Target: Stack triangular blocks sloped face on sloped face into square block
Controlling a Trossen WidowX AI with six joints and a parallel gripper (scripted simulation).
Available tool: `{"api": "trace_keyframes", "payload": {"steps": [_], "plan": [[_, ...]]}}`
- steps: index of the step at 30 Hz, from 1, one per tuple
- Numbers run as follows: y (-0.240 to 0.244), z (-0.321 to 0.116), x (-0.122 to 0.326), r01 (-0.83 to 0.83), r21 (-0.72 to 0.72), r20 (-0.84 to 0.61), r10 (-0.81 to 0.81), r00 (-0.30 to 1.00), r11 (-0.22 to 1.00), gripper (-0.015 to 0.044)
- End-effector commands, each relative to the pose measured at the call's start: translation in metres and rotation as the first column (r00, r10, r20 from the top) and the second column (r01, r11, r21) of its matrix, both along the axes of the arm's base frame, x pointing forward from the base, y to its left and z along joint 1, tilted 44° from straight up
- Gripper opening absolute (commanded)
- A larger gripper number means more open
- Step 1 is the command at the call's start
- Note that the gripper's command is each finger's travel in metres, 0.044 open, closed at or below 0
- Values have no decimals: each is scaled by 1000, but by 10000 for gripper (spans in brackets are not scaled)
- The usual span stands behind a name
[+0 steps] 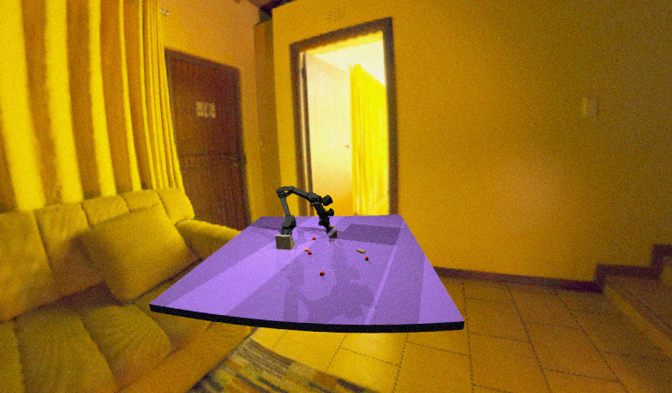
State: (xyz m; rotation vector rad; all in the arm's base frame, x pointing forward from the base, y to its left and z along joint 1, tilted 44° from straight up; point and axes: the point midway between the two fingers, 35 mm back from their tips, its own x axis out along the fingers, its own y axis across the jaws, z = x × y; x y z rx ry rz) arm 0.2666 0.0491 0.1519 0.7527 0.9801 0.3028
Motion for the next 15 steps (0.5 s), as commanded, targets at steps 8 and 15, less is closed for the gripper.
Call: {"api": "trace_keyframes", "payload": {"steps": [8,15], "plan": [[1,-2,3,7,-3,0,-7,1000,1000,0],[4,-5,6,7,-3,0,-7,1000,1000,0]]}}
